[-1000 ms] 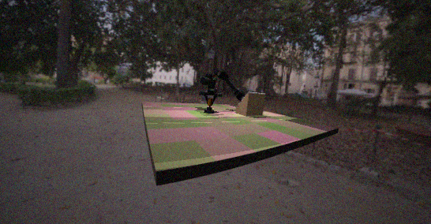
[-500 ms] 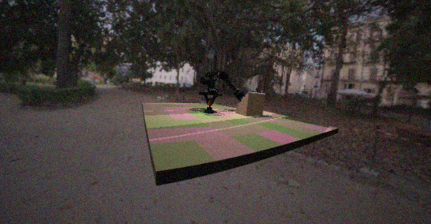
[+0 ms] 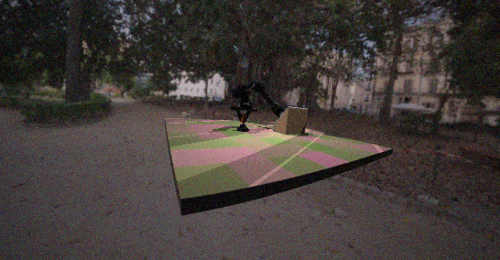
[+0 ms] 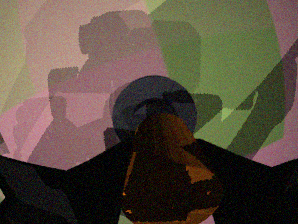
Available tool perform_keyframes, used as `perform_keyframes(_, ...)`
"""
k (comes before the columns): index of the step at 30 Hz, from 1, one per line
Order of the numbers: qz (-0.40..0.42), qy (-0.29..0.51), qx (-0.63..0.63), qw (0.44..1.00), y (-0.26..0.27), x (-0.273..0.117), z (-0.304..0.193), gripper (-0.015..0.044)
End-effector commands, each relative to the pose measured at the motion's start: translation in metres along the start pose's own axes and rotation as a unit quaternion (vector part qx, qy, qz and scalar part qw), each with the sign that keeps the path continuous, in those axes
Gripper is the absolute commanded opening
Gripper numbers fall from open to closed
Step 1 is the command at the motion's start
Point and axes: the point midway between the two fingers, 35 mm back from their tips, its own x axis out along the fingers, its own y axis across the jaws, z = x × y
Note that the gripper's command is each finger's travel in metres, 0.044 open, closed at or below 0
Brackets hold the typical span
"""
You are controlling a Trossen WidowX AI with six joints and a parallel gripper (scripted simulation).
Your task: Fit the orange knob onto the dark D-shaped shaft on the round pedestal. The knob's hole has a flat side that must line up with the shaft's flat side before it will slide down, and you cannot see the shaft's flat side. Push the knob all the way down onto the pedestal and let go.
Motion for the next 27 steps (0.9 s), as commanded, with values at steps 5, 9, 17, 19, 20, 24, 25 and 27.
perform_keyframes(5, -0.003, -0.001, -0.001, 1.000, 0.0005, -0.0001, 0.0015, 0.0000)
perform_keyframes(9, -0.003, -0.001, -0.001, 1.000, 0.0019, 0.0004, 0.0018, 0.0000)
perform_keyframes(17, -0.003, -0.001, -0.001, 1.000, 0.0059, 0.0005, 0.0016, 0.0000)
perform_keyframes(19, -0.003, -0.001, -0.001, 1.000, 0.0055, 0.0020, 0.0015, 0.0000)
perform_keyframes(20, -0.003, -0.001, -0.001, 1.000, 0.0053, 0.0022, 0.0014, 0.0000)
perform_keyframes(24, -0.003, -0.001, -0.001, 1.000, 0.0045, 0.0027, 0.0012, 0.0000)
perform_keyframes(25, -0.003, -0.001, -0.001, 1.000, 0.0043, 0.0029, 0.0011, 0.0000)
perform_keyframes(27, -0.003, -0.001, -0.001, 1.000, 0.0041, 0.0024, 0.0010, 0.0000)
